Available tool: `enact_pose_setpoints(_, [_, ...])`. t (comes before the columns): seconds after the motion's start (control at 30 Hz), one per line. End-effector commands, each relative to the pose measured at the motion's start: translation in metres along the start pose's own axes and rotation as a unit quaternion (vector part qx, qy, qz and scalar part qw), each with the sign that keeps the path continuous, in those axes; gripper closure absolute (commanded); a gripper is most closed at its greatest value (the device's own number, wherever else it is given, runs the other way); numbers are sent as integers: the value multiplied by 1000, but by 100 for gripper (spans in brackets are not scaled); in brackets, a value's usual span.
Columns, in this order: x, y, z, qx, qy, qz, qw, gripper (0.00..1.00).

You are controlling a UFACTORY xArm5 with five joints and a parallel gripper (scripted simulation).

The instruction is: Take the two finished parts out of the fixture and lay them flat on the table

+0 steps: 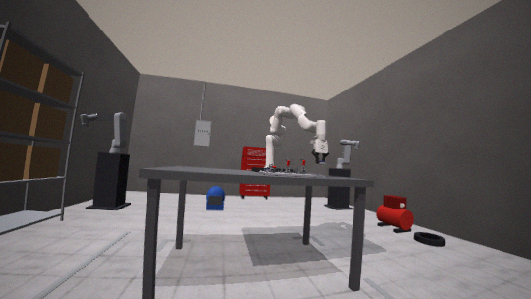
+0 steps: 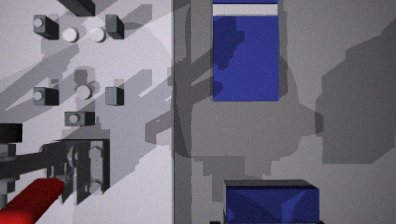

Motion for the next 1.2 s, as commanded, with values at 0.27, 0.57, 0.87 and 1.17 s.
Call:
enact_pose_setpoints(0.27, [-1,1,1,0,-2,1,1000,100])
enact_pose_setpoints(0.57, [6,0,1,0,-2,1,1000,100])
enact_pose_setpoints(0.87, [23,0,2,0,-2,1,1000,100])
enact_pose_setpoints(1.17, [41,0,2,0,-2,1,1000,100])
Point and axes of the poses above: the point where the finger pads meet when closed, its own x axis out along the fingers, its own y axis across the jaws, z = x × y, the point moved 1 cm from there along -x, back along the fingers, and after that the axes turned 6 degrees about -x, right-handed, at the moved point
